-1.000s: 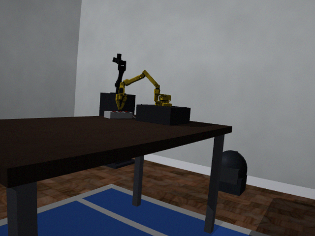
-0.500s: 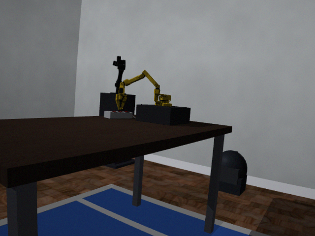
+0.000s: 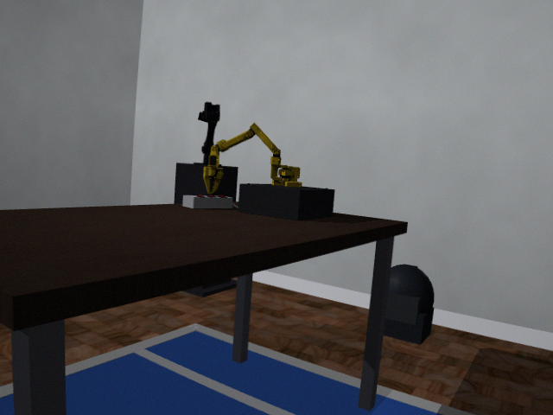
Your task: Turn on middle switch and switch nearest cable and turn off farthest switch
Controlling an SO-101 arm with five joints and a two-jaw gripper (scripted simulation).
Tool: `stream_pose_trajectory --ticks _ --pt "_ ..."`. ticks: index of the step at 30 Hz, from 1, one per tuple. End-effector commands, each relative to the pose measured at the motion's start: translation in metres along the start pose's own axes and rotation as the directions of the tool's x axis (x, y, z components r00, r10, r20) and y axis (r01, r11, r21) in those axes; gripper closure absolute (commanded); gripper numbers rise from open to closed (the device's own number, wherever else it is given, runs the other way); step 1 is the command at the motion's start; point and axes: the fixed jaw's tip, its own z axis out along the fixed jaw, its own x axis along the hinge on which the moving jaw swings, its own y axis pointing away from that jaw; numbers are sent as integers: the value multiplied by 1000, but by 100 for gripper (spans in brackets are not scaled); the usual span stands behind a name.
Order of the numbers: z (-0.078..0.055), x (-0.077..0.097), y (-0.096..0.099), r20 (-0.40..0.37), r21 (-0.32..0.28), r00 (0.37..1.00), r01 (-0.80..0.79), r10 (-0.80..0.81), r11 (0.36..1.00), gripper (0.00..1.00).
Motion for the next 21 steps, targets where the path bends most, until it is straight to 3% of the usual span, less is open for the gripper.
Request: stream_pose_trajectory --ticks 1,21 --pt "6 -1 -4 -4 8 1000 -16 16 1000 100" --pt "12 1 -8 -4 8 1000 -16 16 1000 100"
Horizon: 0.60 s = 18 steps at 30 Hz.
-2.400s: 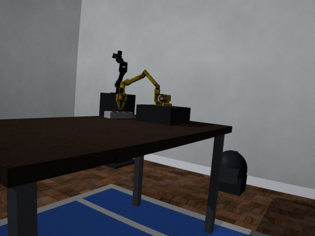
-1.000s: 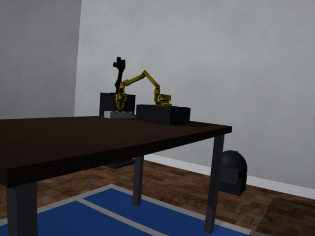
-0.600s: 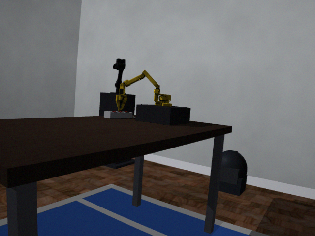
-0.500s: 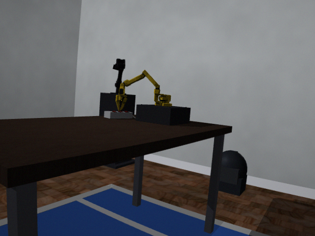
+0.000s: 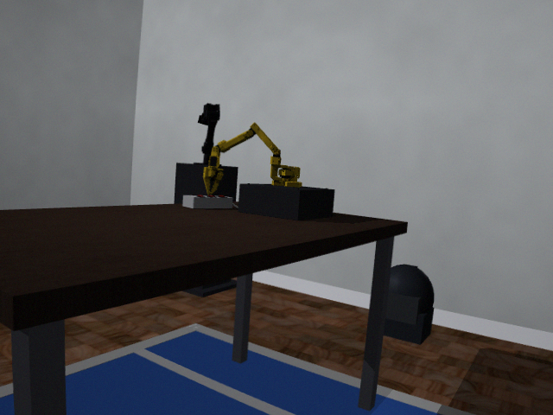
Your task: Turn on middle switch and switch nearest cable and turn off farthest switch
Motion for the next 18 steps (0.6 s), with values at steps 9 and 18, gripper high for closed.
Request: stream_pose_trajectory --ticks 9,18 --pt "10 4 -11 -18 42 1000 -10 10 999 100" --pt "13 5 -14 -18 42 1000 -7 8 999 100"
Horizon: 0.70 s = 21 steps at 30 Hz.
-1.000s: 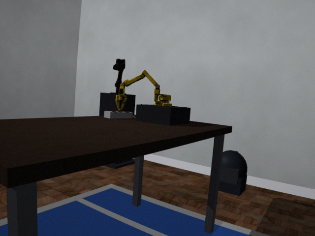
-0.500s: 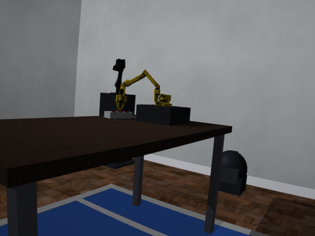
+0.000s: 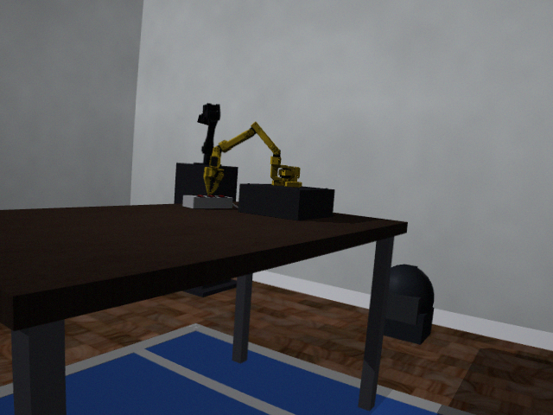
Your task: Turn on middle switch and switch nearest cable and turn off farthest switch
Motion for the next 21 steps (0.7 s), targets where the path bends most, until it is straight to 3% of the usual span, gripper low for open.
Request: stream_pose_trajectory --ticks 1,21 --pt "12 5 -14 -26 63 1000 -7 8 998 100" --pt "16 8 -18 -26 63 1000 -3 4 998 100"
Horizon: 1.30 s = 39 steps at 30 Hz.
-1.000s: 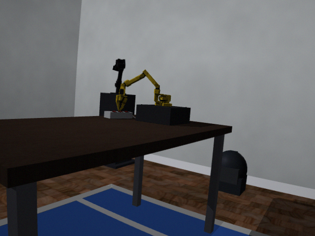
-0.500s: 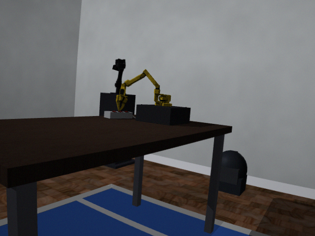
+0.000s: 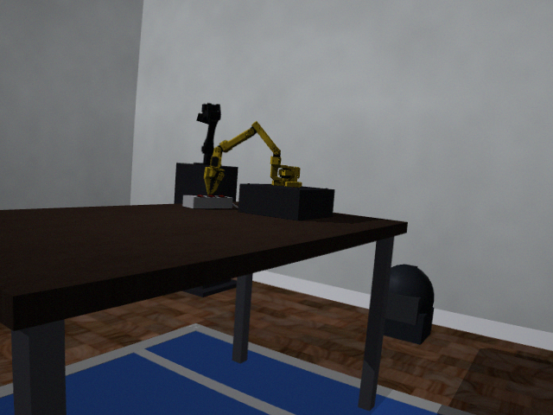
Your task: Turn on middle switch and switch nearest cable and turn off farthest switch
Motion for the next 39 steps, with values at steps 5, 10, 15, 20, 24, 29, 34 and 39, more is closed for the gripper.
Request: stream_pose_trajectory --ticks 5,10,15,20,24,29,34,39 --pt "17 9 -20 -34 83 999 0 3 997 100" --pt "19 10 -21 -34 82 999 2 1 997 100" --pt "19 11 -22 -34 82 999 2 1 997 100" --pt "20 11 -22 -35 82 999 3 0 997 100" --pt "22 12 -24 -35 82 999 5 -2 997 100" --pt "23 13 -25 -35 82 999 7 -4 997 100" --pt "23 13 -26 -35 82 999 7 -4 997 100" --pt "24 15 -27 -35 82 999 9 -7 997 100"
